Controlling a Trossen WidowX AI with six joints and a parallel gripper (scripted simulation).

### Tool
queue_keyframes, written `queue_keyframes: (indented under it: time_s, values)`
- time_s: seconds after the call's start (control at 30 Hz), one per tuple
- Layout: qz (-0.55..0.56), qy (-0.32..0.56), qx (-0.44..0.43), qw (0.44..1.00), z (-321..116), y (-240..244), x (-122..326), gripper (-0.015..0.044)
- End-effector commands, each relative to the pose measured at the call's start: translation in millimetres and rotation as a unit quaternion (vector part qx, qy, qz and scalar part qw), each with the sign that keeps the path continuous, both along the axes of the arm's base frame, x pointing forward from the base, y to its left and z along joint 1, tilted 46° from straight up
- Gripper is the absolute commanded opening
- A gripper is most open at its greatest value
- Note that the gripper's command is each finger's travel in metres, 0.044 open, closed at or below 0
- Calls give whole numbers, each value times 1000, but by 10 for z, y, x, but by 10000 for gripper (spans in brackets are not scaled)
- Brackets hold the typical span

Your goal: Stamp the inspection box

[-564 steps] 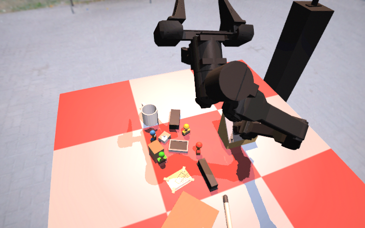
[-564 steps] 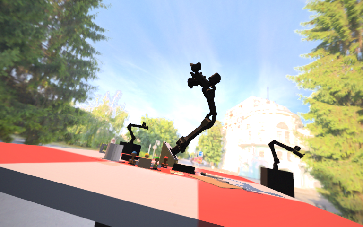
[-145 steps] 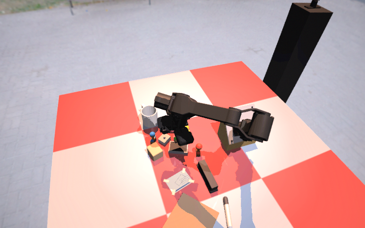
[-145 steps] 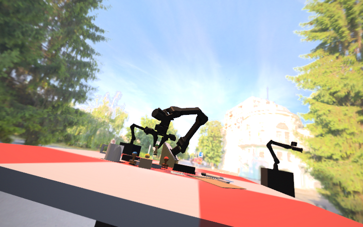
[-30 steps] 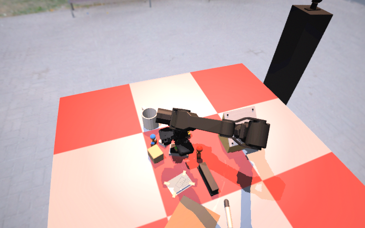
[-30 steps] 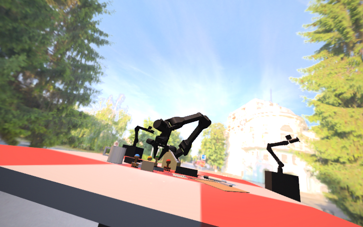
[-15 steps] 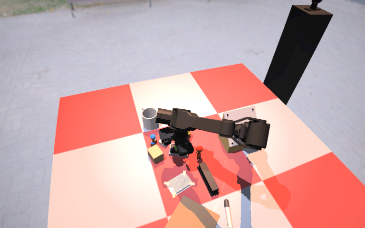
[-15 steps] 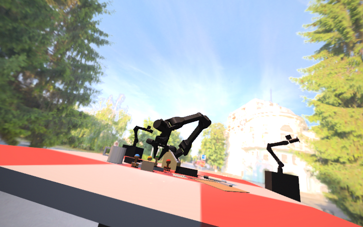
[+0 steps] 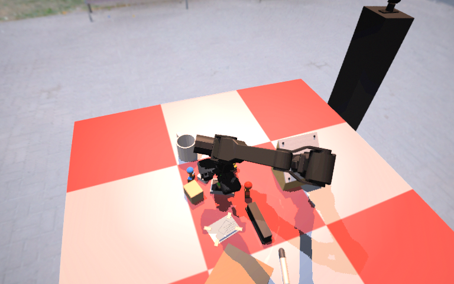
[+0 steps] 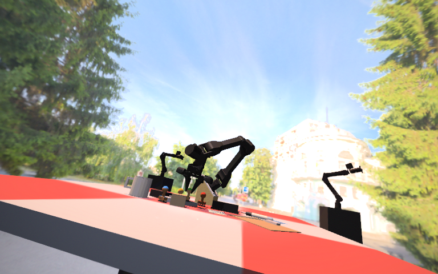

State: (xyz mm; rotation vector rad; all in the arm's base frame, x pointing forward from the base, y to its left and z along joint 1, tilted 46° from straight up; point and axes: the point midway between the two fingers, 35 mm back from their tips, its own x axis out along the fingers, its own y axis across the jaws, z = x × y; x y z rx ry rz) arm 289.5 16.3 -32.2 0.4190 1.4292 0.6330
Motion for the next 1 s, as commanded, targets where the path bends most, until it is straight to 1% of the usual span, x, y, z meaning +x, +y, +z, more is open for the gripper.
queue_keyframes:
  time_s: [0.0, 0.97]
  values:
    - [0, 1, 2, 1000, -5, 23, -1, 0]
    - [0, 1, 1, 1000, 140, -134, 24, 0]
